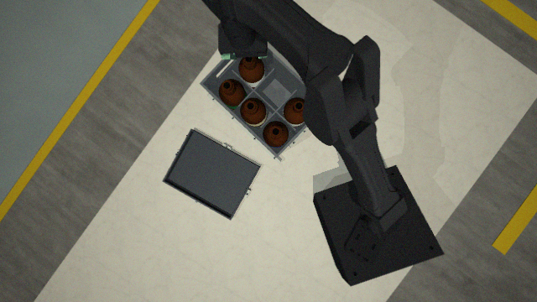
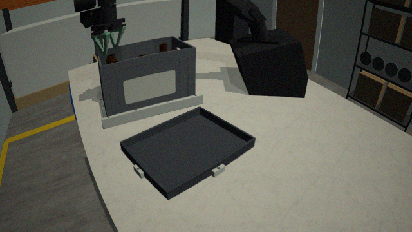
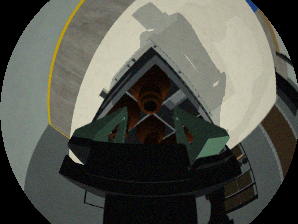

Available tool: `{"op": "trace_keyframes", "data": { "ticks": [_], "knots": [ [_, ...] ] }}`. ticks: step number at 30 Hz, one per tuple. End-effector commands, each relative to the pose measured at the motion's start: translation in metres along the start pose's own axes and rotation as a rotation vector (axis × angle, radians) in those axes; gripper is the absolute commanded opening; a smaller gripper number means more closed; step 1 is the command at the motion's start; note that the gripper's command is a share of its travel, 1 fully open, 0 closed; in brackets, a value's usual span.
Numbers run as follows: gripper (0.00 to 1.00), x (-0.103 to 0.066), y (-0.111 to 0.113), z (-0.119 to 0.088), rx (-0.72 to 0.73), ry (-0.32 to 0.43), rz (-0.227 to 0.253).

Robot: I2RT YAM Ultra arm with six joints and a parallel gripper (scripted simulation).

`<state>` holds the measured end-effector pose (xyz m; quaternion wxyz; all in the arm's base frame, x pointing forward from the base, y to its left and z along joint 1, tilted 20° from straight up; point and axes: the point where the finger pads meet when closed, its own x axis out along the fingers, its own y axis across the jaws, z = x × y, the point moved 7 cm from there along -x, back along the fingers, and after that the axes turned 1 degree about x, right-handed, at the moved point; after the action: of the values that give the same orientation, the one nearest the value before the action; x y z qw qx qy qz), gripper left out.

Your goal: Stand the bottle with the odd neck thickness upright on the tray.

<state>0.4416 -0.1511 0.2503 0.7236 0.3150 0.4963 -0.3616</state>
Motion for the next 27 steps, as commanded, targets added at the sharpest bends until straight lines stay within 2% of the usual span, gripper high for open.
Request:
{"op": "trace_keyframes", "data": {
  "ticks": [1, 27],
  "knots": [
    [0.61, -0.0244, 0.0049, 0.0079, 0.005, -0.065, 0.051],
    [0.61, -0.0278, 0.0065, 0.0064, 0.004, -0.072, 0.058]
  ]
}}
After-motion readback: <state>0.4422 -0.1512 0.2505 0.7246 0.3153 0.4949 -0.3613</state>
